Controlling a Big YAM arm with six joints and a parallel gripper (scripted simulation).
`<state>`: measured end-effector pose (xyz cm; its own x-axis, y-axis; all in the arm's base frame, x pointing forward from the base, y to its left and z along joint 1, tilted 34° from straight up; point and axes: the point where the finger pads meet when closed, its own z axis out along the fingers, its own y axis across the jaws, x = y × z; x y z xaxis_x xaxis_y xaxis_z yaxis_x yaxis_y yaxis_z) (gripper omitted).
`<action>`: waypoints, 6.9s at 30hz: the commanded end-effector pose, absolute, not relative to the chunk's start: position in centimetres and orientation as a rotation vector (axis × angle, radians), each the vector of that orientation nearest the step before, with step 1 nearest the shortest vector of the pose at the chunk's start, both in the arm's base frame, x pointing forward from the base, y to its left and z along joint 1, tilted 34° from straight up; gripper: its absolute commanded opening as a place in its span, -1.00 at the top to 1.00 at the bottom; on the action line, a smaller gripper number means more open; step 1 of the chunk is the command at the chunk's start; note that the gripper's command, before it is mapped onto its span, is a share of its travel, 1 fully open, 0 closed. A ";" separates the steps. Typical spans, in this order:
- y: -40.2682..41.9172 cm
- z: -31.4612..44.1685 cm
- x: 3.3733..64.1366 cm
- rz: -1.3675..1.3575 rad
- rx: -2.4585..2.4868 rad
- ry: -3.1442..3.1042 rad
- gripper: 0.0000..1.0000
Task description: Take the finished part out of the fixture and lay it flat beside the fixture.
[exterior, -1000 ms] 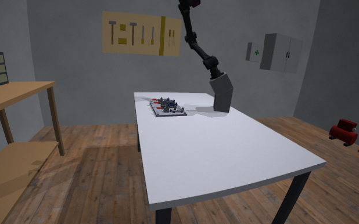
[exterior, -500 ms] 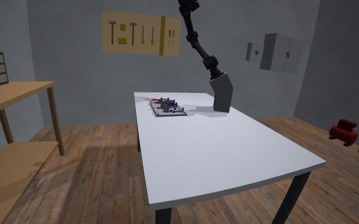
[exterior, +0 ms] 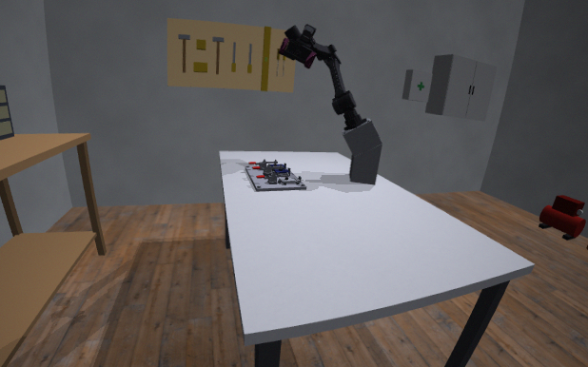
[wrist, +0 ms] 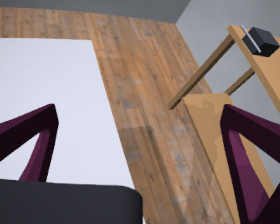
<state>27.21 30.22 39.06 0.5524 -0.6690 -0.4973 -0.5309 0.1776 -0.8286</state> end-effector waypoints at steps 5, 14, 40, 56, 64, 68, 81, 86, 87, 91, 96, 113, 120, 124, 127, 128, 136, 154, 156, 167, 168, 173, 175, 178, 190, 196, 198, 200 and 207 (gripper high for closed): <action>23.5 31.0 34.0 -0.125 -1.136 1.467 -1.00; 12.8 21.7 36.7 -0.205 -0.716 1.768 -1.00; -1.8 10.9 32.5 -0.315 -0.018 1.959 -1.00; -1.7 10.8 32.4 -0.316 -0.024 1.961 -1.00; -1.7 10.7 32.4 -0.315 -0.026 1.962 -1.00; -1.6 10.7 32.3 -0.314 -0.027 1.963 -1.00; -1.6 10.6 32.3 -0.313 -0.030 1.965 -1.00; -1.6 10.5 32.2 -0.314 -0.030 1.966 -1.00; -1.6 10.5 32.2 -0.314 -0.031 1.966 -1.00; -1.6 10.5 32.2 -0.314 -0.031 1.967 -1.00; -1.6 10.4 32.2 -0.314 -0.031 1.967 -1.00; 0.7 10.7 34.9 -0.269 -0.008 2.115 -1.00; 2.6 10.4 36.8 -0.260 0.039 2.278 -1.00; 2.2 9.5 35.5 -0.265 0.036 2.289 -1.00; 2.2 9.4 35.5 -0.266 0.036 2.291 -1.00; 2.2 9.4 35.5 -0.266 0.036 2.291 -1.00; 2.4 10.9 36.5 -0.257 0.039 2.263 -1.00; 7.0 10.9 38.4 -0.317 0.075 2.512 -1.00; 6.5 10.3 37.0 -0.322 0.073 2.519 -1.00; 8.7 11.0 38.3 -0.326 0.044 2.538 -1.00; 9.2 11.1 38.3 -0.339 0.046 2.558 -1.00; 9.8 11.2 38.4 -0.355 0.047 2.583 -1.00; 8.8 11.7 38.5 -0.356 0.083 2.574 -1.00; 8.3 10.7 37.5 -0.370 0.079 2.592 -1.00; 8.1 10.3 37.2 -0.380 0.072 2.601 1.00; 8.0 10.2 37.1 -0.383 0.071 2.603 1.00; 8.0 10.2 37.1 -0.383 0.071 2.603 1.00; 8.0 10.2 37.2 -0.382 0.072 2.602 1.00; 7.9 10.2 37.1 -0.384 0.072 2.603 1.00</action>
<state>37.43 8.80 10.27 -0.8678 -0.0390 -0.4954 0.1012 0.9622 -0.2530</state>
